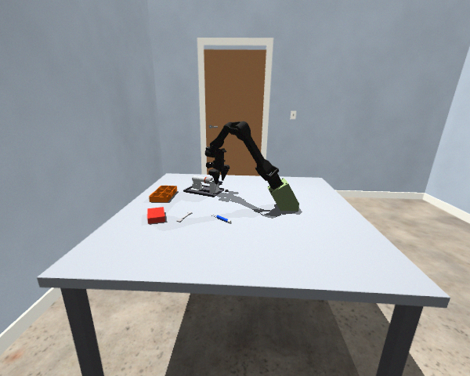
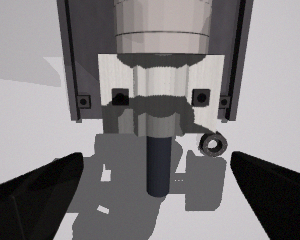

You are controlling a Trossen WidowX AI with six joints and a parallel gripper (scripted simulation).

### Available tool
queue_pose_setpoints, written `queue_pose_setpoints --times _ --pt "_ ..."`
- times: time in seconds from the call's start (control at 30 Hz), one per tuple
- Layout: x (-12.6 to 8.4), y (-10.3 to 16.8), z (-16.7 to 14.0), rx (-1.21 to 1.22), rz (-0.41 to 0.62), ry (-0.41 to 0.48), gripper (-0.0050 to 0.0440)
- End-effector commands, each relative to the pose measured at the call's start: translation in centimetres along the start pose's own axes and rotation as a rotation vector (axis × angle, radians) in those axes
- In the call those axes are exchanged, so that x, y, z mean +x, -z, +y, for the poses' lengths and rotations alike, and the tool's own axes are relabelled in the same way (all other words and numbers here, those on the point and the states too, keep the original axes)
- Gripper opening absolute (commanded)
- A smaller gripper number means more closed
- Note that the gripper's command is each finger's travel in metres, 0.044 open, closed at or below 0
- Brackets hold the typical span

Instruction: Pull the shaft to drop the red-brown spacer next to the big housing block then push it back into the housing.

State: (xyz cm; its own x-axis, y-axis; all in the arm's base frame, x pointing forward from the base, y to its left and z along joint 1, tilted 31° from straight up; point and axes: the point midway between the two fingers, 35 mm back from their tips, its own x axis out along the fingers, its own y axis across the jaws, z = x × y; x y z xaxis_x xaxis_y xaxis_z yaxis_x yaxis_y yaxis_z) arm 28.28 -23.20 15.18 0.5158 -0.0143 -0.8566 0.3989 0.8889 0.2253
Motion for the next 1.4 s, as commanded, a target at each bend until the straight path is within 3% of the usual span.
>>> queue_pose_setpoints --times 0.0,0.3,1.37 --pt "0.0 -0.3 0.0 0.0 -0.015 0.007 0.044" --pt "1.1 0.0 -0.1 0.005 -0.003 0.003 0.044" --pt "0.5 -0.5 0.0 -0.004 -0.023 0.007 0.044"
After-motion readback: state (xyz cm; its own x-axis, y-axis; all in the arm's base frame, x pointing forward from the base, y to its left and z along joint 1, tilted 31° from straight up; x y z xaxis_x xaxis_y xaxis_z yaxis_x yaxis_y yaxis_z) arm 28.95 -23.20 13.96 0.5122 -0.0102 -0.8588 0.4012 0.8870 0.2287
